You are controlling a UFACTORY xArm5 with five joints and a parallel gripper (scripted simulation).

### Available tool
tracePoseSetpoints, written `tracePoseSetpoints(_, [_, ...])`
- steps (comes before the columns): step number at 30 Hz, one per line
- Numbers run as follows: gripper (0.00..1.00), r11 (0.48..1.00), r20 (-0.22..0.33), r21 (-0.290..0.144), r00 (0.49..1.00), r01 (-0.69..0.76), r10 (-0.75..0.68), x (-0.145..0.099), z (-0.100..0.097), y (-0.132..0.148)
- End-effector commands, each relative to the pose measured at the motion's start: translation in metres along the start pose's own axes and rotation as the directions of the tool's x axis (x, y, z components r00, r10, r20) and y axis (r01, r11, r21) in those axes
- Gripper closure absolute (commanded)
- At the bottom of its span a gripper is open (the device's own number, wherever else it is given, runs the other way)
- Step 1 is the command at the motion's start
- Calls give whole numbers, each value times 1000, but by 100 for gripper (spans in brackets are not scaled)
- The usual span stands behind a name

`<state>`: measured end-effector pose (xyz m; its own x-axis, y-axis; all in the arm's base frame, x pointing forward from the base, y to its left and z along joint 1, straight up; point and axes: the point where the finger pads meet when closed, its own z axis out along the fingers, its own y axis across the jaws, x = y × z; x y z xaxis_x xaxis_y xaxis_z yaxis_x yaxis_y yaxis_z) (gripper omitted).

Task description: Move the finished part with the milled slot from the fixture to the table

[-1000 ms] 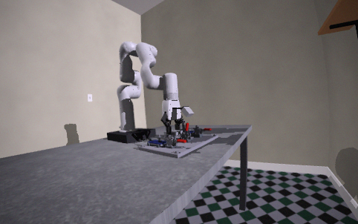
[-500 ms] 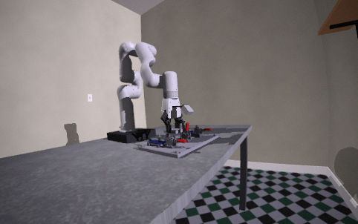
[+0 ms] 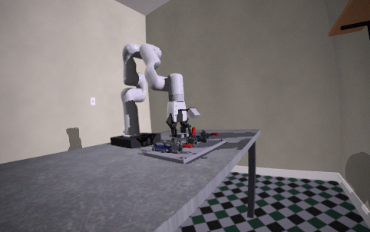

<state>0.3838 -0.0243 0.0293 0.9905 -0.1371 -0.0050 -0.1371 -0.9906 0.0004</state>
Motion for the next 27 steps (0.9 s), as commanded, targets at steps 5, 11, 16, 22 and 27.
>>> tracePoseSetpoints(5, [100, 1000, -4, 0, 1000, 0, 0, -1, -13, 0])
tracePoseSetpoints(11, [100, 1000, -4, 0, 1000, 0, 0, -3, -21, 0])
tracePoseSetpoints(16, [100, 1000, -4, 0, 1000, 0, 0, -5, -30, 0])
tracePoseSetpoints(22, [100, 1000, -4, 0, 1000, 0, 0, -6, -34, 0])
tracePoseSetpoints(27, [100, 1000, -4, 0, 1000, 0, 0, -6, -34, 0])
